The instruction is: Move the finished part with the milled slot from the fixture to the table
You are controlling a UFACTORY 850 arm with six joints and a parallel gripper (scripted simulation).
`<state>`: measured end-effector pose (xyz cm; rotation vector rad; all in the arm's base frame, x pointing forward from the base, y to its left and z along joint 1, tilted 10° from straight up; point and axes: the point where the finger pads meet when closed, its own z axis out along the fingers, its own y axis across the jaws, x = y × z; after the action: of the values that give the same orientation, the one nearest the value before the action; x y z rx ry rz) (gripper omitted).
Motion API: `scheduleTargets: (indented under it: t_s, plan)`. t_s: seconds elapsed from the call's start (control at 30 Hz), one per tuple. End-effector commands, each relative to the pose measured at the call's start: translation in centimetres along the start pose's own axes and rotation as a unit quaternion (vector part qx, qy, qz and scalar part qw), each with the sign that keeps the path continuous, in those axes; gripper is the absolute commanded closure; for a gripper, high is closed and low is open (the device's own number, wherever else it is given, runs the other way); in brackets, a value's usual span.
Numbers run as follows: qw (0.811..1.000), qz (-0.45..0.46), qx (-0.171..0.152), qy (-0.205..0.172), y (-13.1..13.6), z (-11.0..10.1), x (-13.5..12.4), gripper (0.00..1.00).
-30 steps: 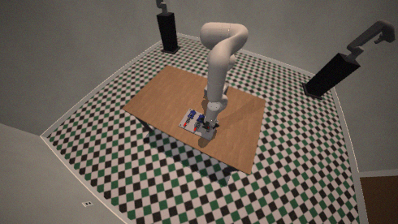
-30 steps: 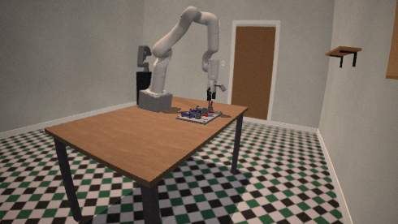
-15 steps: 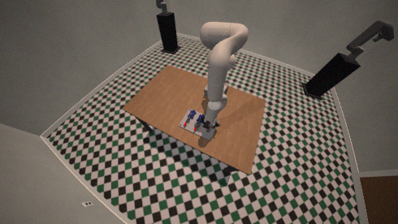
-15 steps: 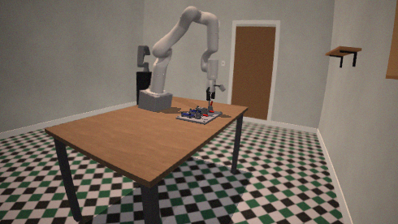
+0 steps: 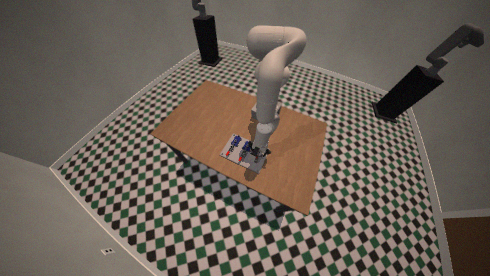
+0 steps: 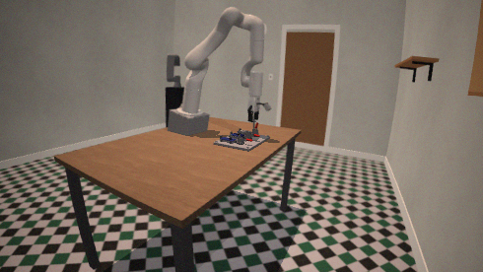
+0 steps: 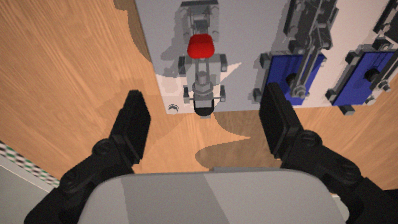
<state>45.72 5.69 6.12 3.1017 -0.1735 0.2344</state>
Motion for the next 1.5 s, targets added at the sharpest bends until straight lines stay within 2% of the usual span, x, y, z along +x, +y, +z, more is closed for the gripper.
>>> scheduleTargets:
  t_s: [0.0,0.97,1.47]
  plan:
    - [1.0,0.0,-0.001,0.009,0.0,0.0,-0.7,0.0]
    - [1.0,0.0,-0.002,0.009,0.0,0.1,-4.9,0.0]
    - [1.0,0.0,-0.002,0.009,0.0,0.1,-5.3,0.0]
